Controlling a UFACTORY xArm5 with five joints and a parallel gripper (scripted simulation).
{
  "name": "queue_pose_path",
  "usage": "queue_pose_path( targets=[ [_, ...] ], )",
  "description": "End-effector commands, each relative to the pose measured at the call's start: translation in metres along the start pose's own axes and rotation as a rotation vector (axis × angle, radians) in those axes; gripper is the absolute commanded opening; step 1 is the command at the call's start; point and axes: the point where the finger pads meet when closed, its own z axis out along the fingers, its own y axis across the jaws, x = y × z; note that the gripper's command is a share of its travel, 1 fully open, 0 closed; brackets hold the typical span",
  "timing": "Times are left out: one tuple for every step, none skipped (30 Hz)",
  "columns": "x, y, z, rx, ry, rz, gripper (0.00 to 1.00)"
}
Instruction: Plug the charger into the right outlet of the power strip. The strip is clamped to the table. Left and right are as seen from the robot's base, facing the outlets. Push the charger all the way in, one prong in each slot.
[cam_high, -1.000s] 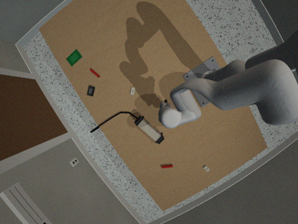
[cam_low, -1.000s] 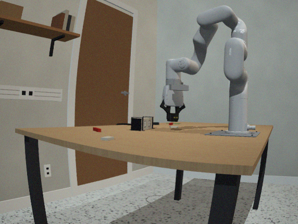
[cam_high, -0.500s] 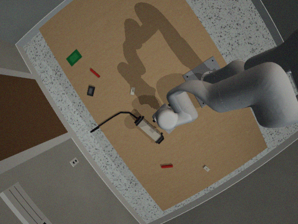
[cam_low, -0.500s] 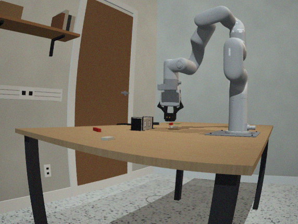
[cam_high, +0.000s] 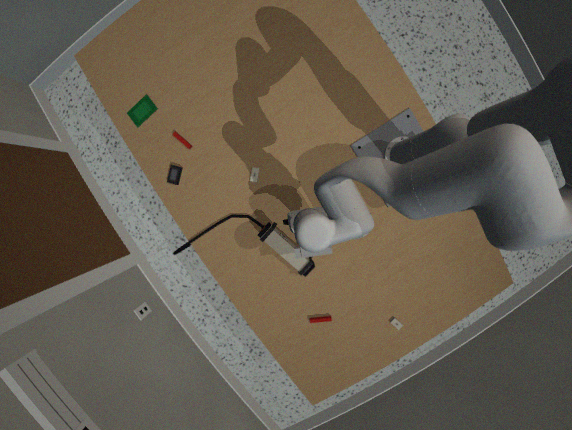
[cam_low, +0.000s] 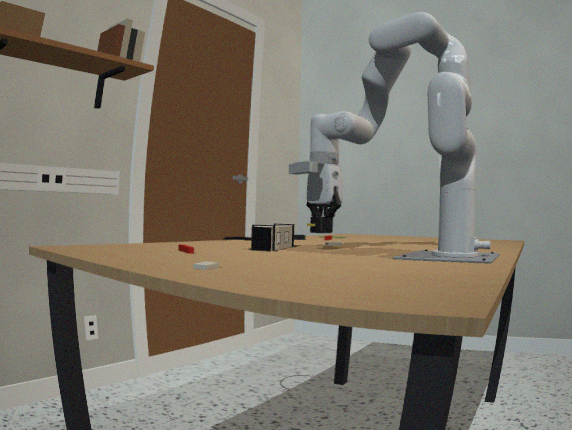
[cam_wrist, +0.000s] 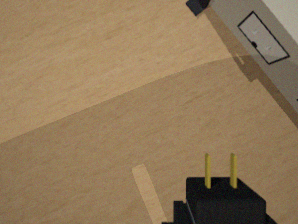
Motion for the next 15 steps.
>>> queue_pose_path(
  targets=[
    [0.0012, 0.0037, -0.0010, -0.001, 0.000, 0.279, 0.00],
    [0.0013, 0.0040, -0.0009, -0.001, 0.000, 0.325, 0.00],
    [0.0013, 0.0042, -0.0009, -0.001, 0.000, 0.371, 0.00],
    [0.0014, 0.0044, -0.0009, -0.001, 0.000, 0.417, 0.00],
    [0.0014, 0.0045, -0.0009, 0.000, 0.000, 0.463, 0.00],
    [0.0014, 0.0046, -0.0009, 0.000, -0.001, 0.508, 0.00],
    [0.0014, 0.0046, -0.0009, 0.000, -0.001, 0.554, 0.00],
    [0.0015, 0.0047, -0.0009, 0.000, -0.001, 0.600, 0.00],
    [0.0015, 0.0047, -0.0009, 0.001, -0.001, 0.645, 0.00],
    [0.0015, 0.0047, -0.0009, 0.001, -0.001, 0.691, 0.00],
    [0.0015, 0.0047, -0.0009, 0.001, -0.001, 0.691, 0.00],
    [0.0015, 0.0047, -0.0009, 0.001, -0.001, 0.691, 0.00],
    [0.0015, 0.0047, -0.0009, 0.002, -0.003, 0.826, 0.00],
    [0.0015, 0.0047, -0.0009, 0.003, -0.003, 0.862, 0.00],
    [0.0015, 0.0047, -0.0009, 0.003, -0.003, 0.889, 0.00]
  ],
)
